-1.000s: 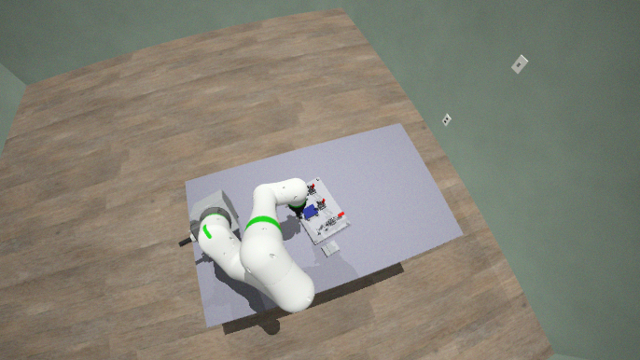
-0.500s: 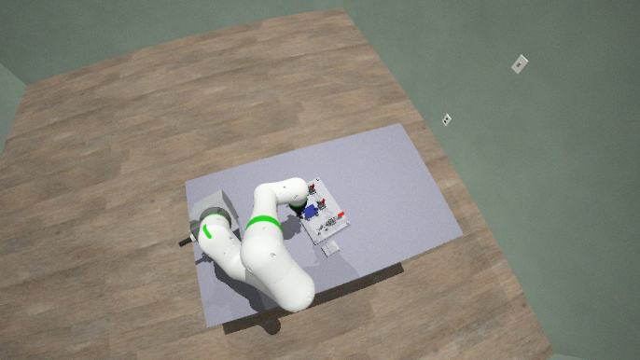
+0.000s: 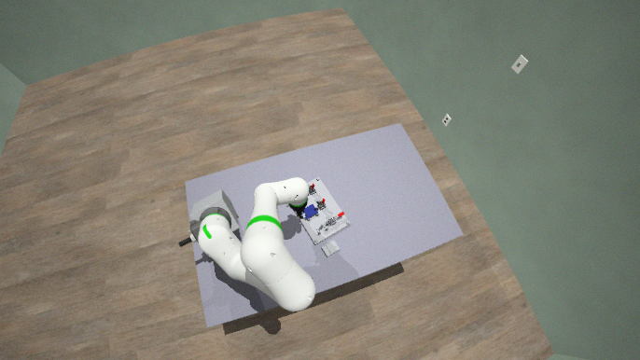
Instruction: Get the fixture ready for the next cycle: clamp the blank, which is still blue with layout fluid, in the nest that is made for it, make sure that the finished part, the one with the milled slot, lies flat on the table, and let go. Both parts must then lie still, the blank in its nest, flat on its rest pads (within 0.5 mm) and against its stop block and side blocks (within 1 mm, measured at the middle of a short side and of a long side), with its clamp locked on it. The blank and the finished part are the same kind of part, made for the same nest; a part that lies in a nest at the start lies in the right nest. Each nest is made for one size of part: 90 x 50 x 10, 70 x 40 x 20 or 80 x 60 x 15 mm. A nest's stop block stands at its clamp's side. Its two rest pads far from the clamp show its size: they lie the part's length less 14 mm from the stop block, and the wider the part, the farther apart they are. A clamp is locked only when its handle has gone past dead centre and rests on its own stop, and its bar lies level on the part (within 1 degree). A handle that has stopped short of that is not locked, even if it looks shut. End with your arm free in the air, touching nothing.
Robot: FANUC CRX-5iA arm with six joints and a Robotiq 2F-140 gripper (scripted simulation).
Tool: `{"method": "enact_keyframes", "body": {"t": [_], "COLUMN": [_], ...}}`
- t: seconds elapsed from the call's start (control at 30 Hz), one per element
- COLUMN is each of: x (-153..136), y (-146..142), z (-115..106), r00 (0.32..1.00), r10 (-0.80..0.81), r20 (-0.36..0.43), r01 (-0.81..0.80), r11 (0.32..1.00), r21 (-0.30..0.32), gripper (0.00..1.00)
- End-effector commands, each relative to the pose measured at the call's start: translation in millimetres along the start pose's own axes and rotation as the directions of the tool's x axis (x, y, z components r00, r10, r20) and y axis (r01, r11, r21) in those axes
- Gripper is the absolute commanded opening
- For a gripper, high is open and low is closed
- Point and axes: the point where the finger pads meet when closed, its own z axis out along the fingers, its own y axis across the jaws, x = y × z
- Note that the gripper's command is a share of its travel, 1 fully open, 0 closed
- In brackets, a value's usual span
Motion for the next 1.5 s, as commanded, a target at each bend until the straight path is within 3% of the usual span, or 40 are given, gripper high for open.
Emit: {"method": "enact_keyframes", "body": {"t": [0.0,1.47], "x": [2.2,10.6], "y": [-0.1,-0.1], "z": [-0.2,-0.1], "r00": [1.000,1.000], "r10": [0.000,0.000], "r20": [0.000,0.000], "r01": [0.000,0.000], "r11": [1.000,1.000], "r21": [0.000,0.000], "gripper": [0.00,0.00]}}
